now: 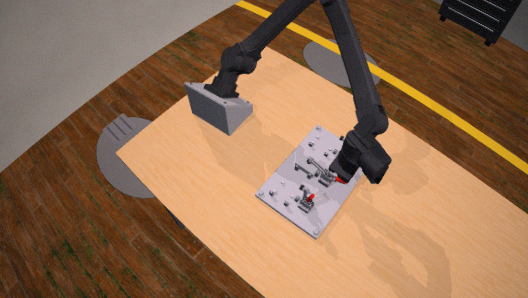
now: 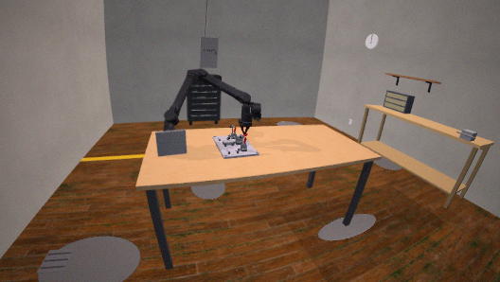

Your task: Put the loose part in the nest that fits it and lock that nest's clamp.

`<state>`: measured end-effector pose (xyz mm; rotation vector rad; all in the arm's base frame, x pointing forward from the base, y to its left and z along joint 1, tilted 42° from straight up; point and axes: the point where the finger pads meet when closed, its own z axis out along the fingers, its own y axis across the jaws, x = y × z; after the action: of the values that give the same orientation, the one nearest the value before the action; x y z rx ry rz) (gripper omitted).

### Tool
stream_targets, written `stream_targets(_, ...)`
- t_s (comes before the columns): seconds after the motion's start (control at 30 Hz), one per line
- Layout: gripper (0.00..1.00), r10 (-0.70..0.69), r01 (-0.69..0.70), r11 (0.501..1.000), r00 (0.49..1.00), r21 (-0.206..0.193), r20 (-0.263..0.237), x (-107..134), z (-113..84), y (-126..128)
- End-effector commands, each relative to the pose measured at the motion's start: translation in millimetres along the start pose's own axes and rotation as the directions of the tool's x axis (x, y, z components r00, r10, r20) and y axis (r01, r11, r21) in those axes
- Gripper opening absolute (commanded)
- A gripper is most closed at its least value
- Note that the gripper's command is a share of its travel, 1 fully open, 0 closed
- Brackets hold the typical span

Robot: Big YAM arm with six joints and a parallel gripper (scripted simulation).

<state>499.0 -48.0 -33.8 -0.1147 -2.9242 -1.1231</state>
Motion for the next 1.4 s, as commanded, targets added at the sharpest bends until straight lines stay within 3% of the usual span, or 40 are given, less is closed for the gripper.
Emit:
stream_targets(0.0, 0.0, 0.004, -0.004, 1.0, 1.0, -0.004, -0.006, 0.6, 8.8, -0.1)
stream_targets(1.37, 0.0, 0.005, -0.005, 1.0, 1.0, -0.005, -0.01, 1.0, 14.0, 0.4)
